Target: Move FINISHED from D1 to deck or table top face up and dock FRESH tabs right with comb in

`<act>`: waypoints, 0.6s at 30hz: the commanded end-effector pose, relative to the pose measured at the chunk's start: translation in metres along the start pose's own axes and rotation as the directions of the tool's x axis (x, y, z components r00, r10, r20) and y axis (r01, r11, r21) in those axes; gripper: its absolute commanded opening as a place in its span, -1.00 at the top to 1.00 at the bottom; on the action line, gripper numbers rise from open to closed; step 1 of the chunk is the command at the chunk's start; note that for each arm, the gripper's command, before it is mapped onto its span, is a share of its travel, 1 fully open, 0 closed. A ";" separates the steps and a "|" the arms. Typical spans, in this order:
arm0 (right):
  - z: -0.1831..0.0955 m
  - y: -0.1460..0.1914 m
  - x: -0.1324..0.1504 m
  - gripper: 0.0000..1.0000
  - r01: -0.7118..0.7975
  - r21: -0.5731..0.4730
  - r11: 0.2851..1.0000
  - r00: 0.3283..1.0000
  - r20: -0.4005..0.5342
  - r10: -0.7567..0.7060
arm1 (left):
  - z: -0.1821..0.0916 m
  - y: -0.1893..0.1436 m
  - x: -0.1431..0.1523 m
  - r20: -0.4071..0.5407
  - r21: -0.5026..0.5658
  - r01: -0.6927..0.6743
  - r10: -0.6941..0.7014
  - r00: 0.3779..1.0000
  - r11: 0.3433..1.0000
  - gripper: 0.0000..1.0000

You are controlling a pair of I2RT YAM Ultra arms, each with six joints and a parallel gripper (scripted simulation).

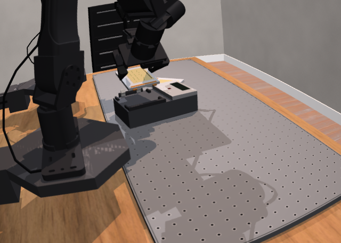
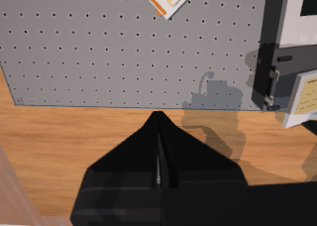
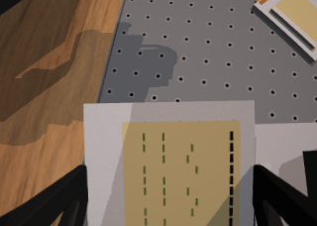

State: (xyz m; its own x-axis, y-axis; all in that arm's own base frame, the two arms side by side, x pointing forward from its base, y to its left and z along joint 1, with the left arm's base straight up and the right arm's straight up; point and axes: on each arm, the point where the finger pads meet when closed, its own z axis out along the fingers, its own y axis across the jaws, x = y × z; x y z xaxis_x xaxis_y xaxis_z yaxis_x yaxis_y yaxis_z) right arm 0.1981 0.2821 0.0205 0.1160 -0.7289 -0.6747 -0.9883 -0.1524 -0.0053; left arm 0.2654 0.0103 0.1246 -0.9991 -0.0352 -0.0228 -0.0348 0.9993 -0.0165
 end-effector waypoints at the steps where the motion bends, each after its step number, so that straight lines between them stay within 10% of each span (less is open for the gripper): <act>1: 0.000 0.000 -0.002 1.00 0.010 0.005 1.000 1.000 0.016 -0.010 | -0.008 0.011 0.005 0.025 0.003 -0.041 0.041 0.999 0.999 1.00; 10: 0.000 0.000 -0.002 1.00 0.010 0.005 1.000 1.000 0.016 -0.010 | -0.009 0.049 0.017 0.025 0.003 -0.041 0.041 0.999 0.999 1.00; 11: 0.000 0.000 -0.002 1.00 0.010 0.005 1.000 1.000 0.016 -0.010 | -0.009 0.049 0.017 0.025 0.003 -0.041 0.041 0.999 0.999 -1.00; 18: -0.002 0.001 -0.004 1.00 0.008 0.001 1.000 0.999 -0.051 -0.008 | -0.009 0.049 0.017 0.025 0.003 -0.041 0.041 0.999 0.999 -1.00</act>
State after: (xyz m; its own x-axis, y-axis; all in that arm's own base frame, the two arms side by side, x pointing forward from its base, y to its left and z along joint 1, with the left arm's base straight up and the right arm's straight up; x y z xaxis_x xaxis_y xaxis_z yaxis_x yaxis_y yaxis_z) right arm 0.1986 0.2806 0.0190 0.1154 -0.7379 -0.6650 -0.9889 -0.1483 -0.0070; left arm 0.2492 0.0588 0.1252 -0.9997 -0.0069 -0.0235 -0.0065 0.9998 -0.0163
